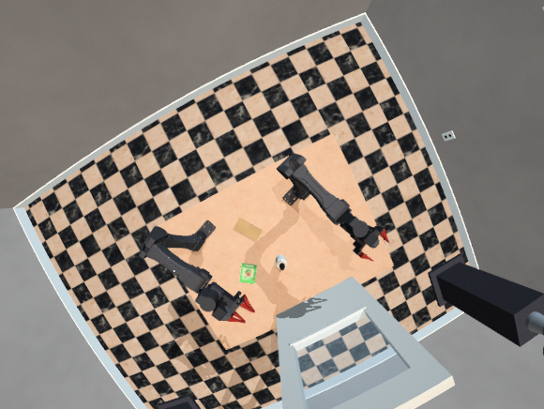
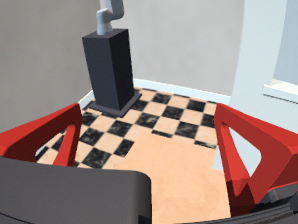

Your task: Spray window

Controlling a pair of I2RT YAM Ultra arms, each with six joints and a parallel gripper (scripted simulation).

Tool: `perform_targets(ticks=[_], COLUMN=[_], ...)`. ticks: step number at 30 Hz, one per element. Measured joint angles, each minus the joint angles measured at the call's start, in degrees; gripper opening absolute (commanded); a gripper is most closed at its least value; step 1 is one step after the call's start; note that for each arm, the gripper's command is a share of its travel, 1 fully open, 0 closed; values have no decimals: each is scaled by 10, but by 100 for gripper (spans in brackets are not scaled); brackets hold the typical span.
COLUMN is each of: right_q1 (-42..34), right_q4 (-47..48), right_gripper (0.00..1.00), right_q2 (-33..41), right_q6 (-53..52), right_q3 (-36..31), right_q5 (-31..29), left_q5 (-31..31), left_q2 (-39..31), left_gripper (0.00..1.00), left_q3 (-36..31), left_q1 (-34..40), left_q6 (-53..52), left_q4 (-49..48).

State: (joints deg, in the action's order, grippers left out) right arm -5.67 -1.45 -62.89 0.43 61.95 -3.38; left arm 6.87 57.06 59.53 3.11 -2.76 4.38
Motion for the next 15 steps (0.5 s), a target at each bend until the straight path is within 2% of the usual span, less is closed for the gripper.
perform_targets(ticks=[6, 15], right_q1=[54, 58], right_q4=[13, 18], right_gripper=[62, 62], right_q2=[29, 32], right_q6=[-4, -6], right_q3=[-16, -17], right_q5=[30, 36], left_q5=[-67, -74], left_q2=[30, 31], left_gripper=[100, 100], left_q3=[3, 7], left_q1=[-36, -35], left_q6=[26, 30], left_q4=[-41, -49])
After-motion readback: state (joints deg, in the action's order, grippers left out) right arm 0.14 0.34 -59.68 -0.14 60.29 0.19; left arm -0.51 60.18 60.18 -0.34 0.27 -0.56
